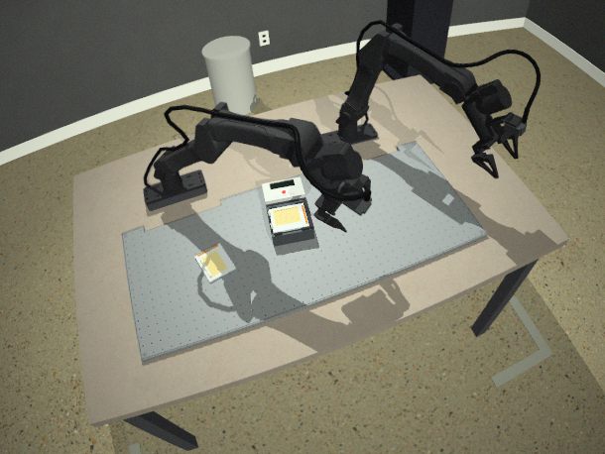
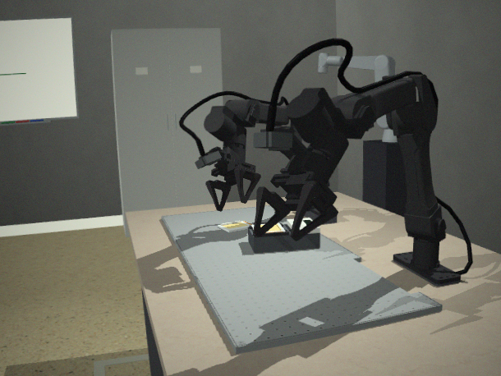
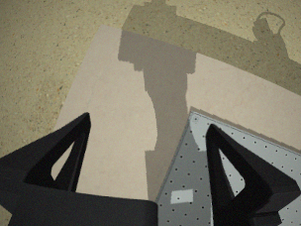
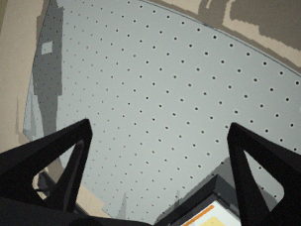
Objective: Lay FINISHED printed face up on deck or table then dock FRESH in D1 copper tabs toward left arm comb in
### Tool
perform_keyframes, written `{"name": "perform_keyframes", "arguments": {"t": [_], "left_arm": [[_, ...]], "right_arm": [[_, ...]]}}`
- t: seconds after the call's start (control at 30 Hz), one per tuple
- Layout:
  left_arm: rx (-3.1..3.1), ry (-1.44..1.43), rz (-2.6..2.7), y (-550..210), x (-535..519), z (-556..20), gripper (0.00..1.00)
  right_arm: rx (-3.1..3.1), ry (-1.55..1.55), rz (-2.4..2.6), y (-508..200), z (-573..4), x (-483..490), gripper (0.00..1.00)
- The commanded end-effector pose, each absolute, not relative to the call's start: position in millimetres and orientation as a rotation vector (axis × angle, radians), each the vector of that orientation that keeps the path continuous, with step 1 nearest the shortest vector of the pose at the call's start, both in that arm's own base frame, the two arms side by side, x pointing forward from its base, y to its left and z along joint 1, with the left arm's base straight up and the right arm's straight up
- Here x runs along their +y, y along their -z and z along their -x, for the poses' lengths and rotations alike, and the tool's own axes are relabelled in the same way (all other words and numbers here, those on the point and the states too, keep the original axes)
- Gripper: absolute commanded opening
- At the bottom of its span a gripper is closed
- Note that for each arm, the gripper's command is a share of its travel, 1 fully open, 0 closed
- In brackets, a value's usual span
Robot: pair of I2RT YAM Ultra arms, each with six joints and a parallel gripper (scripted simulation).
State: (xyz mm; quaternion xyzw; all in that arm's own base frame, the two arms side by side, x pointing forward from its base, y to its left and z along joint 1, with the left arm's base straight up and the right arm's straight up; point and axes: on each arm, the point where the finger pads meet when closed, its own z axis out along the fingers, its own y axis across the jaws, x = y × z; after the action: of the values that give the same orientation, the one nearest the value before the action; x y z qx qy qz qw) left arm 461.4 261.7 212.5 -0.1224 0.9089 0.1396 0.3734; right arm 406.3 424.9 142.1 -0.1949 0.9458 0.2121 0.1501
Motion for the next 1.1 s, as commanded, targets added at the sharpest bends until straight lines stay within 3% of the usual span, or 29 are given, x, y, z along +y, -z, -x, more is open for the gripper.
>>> {"name": "perform_keyframes", "arguments": {"t": [0.0,0.53,0.57,1.07], "left_arm": [[2.305,-0.366,0.310,-222,262,-462,1.00],[2.305,-0.366,0.310,-222,262,-462,1.00],[2.336,-0.345,0.303,-219,258,-462,0.00],[2.601,-0.158,0.226,-184,198,-455,0.00]], "right_arm": [[2.700,-0.619,0.559,-150,-407,425,1.00],[2.700,-0.619,0.559,-150,-407,425,1.00],[2.700,-0.619,0.559,-150,-407,425,0.00],[2.700,-0.619,0.559,-150,-407,425,0.00]]}}
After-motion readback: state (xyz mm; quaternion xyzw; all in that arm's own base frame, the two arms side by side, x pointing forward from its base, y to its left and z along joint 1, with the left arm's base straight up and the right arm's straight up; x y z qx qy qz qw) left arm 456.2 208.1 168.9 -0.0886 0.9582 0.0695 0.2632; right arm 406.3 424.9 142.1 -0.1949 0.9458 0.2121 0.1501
